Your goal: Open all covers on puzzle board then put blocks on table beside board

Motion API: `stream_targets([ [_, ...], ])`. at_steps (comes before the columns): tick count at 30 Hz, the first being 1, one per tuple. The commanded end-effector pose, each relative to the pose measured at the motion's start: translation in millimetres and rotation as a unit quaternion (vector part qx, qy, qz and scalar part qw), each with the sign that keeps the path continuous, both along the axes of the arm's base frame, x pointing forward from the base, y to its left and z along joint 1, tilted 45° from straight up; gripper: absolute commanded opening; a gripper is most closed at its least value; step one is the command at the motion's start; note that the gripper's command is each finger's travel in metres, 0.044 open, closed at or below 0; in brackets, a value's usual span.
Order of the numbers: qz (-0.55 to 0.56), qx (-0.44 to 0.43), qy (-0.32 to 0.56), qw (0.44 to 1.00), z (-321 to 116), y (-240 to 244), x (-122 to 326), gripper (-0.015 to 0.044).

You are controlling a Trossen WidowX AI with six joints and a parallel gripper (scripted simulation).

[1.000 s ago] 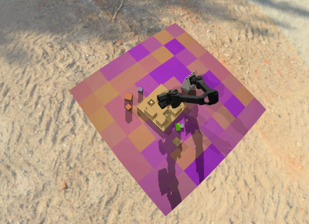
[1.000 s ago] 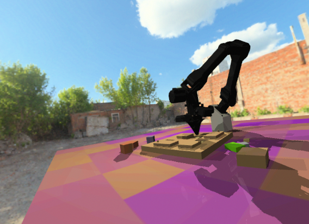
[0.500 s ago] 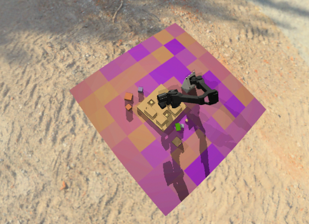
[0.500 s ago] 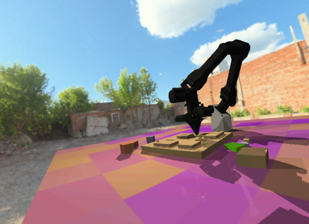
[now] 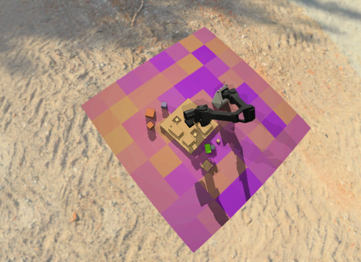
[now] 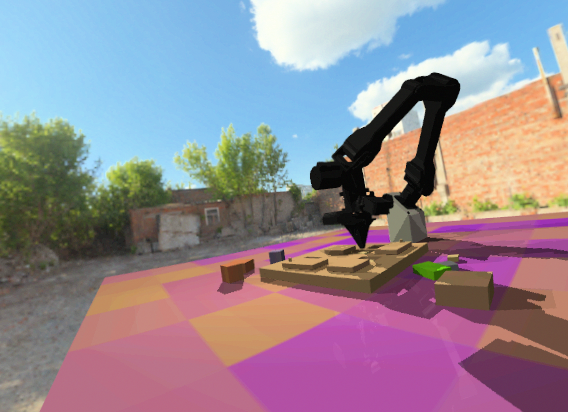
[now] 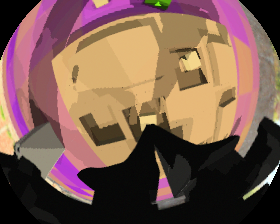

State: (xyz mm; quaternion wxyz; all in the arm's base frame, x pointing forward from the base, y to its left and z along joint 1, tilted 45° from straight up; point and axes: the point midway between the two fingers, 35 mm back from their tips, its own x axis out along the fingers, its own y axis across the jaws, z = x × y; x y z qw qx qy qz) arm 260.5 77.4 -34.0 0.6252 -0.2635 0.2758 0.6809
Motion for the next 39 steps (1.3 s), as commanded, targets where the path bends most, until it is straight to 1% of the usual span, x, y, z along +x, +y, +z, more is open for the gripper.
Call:
stream_targets([
  [1, -0.001, 0.000, 0.000, 1.000, -2.1, 1.7, -0.2, 0.0000],
  [18, -0.001, 0.000, 0.000, 1.000, -7.9, 10.9, -1.0, 0.0000],
  [39, -0.001, 0.000, 0.000, 1.000, -8.2, 10.8, -1.6, 0.0000],
])
